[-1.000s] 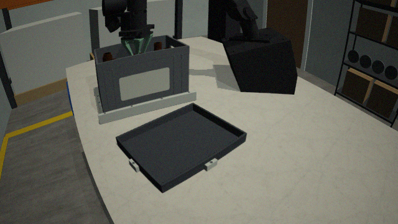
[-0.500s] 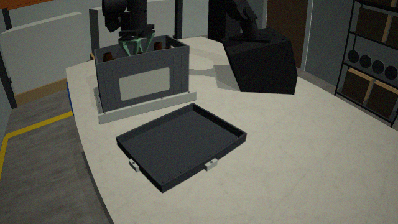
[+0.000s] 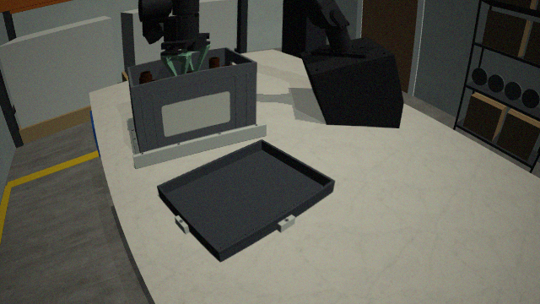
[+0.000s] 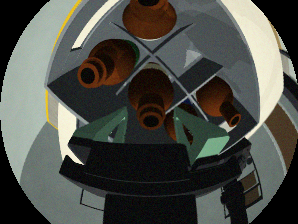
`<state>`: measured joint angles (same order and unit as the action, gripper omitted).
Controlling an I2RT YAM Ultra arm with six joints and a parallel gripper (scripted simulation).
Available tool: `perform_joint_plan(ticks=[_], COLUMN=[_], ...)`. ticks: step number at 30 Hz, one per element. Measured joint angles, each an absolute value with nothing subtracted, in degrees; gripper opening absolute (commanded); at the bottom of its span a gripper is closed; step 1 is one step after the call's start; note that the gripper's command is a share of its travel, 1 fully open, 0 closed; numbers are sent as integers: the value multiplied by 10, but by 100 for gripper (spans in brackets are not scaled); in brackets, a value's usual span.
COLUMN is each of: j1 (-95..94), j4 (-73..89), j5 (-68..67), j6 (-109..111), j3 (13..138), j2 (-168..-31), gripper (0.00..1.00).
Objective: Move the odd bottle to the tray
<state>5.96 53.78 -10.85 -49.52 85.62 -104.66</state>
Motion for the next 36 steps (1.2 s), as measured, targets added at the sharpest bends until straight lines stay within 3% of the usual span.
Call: perform_joint_plan(ticks=[36], j1=[49], j4=[606], j5=[-109], j6=[-505], j3=[895], j2=[-1023], gripper=[61])
